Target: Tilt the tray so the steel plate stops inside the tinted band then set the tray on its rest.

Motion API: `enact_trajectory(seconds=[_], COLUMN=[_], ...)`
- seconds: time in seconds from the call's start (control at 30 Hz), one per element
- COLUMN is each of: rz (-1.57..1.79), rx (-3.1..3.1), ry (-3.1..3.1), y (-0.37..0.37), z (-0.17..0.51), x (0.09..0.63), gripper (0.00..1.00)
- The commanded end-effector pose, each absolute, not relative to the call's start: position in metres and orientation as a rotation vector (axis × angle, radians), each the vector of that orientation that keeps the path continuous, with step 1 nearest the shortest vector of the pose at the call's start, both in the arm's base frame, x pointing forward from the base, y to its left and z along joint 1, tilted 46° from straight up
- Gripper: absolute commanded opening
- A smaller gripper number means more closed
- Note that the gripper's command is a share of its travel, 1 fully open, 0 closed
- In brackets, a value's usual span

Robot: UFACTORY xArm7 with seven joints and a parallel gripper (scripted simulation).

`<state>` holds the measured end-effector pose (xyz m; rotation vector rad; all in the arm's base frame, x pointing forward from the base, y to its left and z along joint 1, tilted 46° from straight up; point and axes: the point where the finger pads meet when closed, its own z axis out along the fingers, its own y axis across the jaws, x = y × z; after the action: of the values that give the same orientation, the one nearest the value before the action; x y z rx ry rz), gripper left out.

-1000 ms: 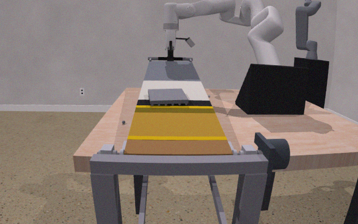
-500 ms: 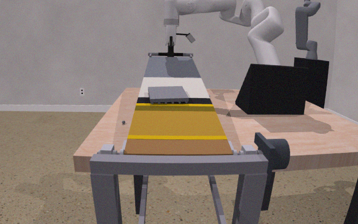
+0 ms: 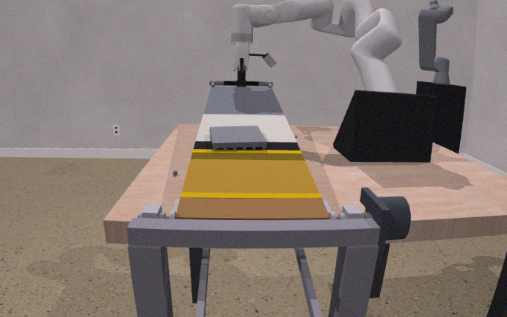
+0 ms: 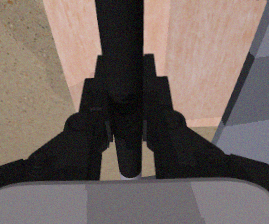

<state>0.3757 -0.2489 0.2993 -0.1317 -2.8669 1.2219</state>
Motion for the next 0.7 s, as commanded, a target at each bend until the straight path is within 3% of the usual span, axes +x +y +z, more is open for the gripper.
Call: enact_trajectory(seconds=[0.0,0.27,0.43,0.67], rz=[1.225,1.225,1.225,1.225], rx=[-0.127,-0.127,-0.127,-0.127], ry=[-2.872,-2.872,-2.872,-2.872], y=[-0.248,-0.178,-0.238,-0.244], z=[0.300,0.346,0.307,0.303], x=[0.378,0.383,0.378,0.378], gripper=[0.00,0.00,0.00,0.00])
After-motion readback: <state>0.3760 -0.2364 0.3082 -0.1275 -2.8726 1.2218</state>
